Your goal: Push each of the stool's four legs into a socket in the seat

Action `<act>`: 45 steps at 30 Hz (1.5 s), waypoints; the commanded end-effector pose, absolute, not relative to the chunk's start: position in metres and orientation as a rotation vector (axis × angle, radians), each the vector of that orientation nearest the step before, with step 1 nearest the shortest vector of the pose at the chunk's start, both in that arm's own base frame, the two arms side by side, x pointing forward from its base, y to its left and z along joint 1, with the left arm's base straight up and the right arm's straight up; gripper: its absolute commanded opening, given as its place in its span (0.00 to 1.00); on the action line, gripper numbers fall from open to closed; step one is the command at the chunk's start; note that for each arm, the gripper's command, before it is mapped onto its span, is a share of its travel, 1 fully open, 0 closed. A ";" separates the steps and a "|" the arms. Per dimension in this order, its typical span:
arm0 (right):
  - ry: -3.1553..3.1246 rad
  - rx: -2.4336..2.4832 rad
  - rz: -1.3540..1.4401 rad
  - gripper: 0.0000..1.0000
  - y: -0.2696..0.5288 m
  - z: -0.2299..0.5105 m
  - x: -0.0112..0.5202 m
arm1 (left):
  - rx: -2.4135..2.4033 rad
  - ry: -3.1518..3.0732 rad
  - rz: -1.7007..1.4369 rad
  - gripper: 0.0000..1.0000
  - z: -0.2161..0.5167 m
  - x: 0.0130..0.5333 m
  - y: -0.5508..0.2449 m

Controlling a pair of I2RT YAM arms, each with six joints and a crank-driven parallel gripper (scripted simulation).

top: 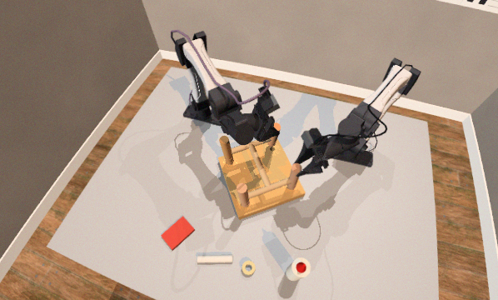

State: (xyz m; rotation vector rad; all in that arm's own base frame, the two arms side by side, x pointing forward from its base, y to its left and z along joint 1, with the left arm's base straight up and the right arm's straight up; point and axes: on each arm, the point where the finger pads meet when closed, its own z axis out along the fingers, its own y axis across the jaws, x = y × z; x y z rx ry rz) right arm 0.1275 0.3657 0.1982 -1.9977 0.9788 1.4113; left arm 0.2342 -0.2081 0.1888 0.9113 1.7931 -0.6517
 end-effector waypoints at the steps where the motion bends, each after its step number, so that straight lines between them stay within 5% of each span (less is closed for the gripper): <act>1: 1.104 -2.025 1.648 0.30 0.335 0.198 0.074 | 0.769 1.723 -0.368 0.30 0.217 0.295 -0.178; 22: 1.104 -2.025 1.648 0.30 0.335 0.198 0.074 | 0.769 1.723 -0.368 0.30 0.217 0.295 -0.178; 23: 0.936 -1.991 1.400 0.30 0.369 0.204 0.129 | 0.907 1.767 -0.642 0.30 0.195 0.238 -0.209; 45: 1.005 -1.994 1.543 0.30 0.354 0.206 0.098 | 0.834 1.741 -0.508 0.30 0.208 0.267 -0.194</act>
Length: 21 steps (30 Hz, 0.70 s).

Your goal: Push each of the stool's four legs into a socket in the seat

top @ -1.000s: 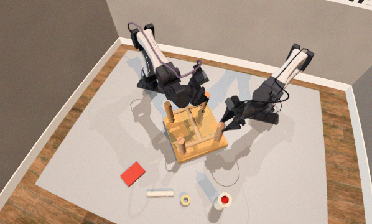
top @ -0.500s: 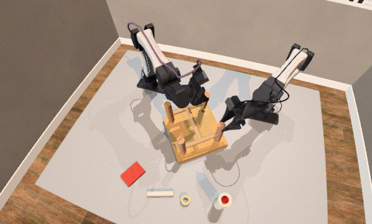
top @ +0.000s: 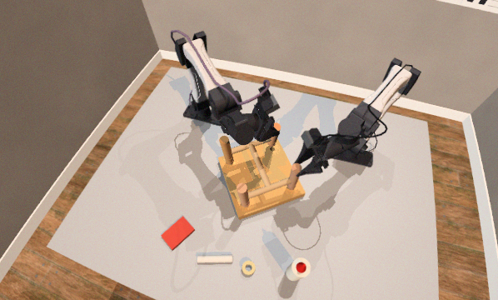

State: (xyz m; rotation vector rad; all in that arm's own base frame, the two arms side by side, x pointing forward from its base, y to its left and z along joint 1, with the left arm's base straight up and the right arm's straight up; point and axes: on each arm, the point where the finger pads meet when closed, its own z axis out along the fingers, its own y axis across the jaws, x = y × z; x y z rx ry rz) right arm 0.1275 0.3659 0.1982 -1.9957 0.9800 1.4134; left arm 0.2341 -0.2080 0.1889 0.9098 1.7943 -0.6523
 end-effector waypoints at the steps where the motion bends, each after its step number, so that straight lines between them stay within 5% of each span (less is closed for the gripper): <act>1: 1.009 -1.994 1.548 0.30 0.354 0.206 0.097 | 0.831 1.741 -0.502 0.30 0.209 0.268 -0.193; 21: 1.054 -1.995 1.644 0.30 0.344 0.207 0.079 | 0.773 1.734 -0.398 0.30 0.214 0.284 -0.178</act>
